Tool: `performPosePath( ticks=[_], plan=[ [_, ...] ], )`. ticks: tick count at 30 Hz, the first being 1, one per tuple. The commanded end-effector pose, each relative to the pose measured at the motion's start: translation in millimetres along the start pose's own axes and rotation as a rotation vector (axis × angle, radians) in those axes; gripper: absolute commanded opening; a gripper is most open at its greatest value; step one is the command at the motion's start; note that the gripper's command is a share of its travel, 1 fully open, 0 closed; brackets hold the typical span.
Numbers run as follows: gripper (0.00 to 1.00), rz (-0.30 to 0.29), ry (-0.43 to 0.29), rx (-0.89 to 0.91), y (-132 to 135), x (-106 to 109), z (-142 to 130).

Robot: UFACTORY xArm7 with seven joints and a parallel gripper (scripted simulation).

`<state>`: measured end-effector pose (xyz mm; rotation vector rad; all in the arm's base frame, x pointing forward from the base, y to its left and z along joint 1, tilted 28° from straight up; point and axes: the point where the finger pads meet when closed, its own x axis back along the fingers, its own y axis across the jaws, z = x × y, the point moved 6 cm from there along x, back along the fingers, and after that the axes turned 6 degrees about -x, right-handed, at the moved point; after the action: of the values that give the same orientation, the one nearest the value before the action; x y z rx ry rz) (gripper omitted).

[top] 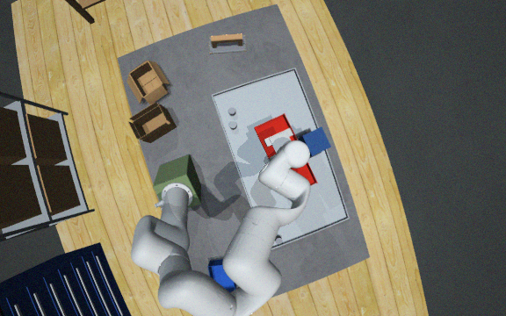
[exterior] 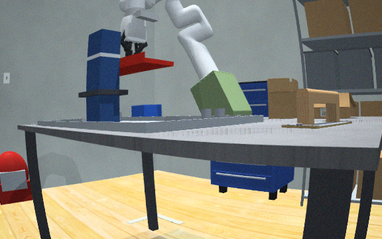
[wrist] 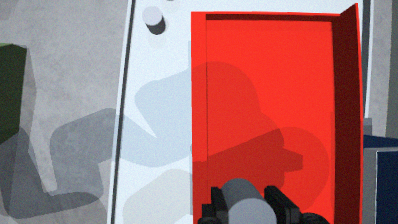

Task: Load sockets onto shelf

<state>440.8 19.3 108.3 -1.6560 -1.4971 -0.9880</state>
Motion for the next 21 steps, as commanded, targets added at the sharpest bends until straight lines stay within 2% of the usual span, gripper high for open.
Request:
performPosePath(
  ticks=[1, 21],
  plan=[
    [0.00, -0.004, 0.002, 0.000, 1.0, 1.1, 0.7],
    [0.00, -0.004, 0.002, 0.000, 1.0, -3.3, 0.7]
  ],
)
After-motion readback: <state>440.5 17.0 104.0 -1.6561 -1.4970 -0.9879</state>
